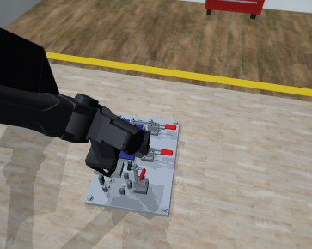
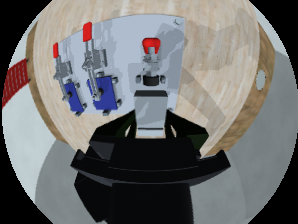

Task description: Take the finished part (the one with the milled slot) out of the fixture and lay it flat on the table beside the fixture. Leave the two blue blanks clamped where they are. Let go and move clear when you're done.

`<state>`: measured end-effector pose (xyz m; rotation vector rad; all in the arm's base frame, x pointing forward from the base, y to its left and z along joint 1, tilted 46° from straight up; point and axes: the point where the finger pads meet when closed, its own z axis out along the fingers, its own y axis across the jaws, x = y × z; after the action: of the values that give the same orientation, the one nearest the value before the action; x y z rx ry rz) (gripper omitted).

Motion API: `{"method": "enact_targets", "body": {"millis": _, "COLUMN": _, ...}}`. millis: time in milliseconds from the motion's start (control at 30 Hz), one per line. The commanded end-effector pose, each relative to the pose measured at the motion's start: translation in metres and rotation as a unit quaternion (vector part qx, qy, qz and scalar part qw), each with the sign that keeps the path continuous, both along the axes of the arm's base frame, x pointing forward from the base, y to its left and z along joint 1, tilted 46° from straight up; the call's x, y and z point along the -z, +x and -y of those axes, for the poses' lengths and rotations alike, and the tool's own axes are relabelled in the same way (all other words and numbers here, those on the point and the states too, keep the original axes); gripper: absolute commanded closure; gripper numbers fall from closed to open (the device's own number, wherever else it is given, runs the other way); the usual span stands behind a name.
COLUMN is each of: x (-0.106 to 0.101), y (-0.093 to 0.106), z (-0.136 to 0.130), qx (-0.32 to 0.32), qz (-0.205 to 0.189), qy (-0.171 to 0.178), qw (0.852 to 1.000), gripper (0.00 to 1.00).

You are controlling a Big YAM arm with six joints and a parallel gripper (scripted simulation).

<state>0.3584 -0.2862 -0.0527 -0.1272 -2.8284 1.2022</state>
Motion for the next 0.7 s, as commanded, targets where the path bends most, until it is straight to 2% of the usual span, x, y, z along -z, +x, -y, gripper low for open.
{"method": "enact_targets", "body": {"millis": 0, "x": -0.0114, "y": 0.0126, "z": -0.0074, "qx": -0.010, "qz": 0.014, "qy": -0.003, "qw": 1.000, "gripper": 1.00}}
{"method": "enact_targets", "body": {"millis": 667, "x": -0.0135, "y": 0.0166, "z": -0.0062, "qx": -0.010, "qz": 0.018, "qy": -0.004, "qw": 1.000, "gripper": 1.00}}
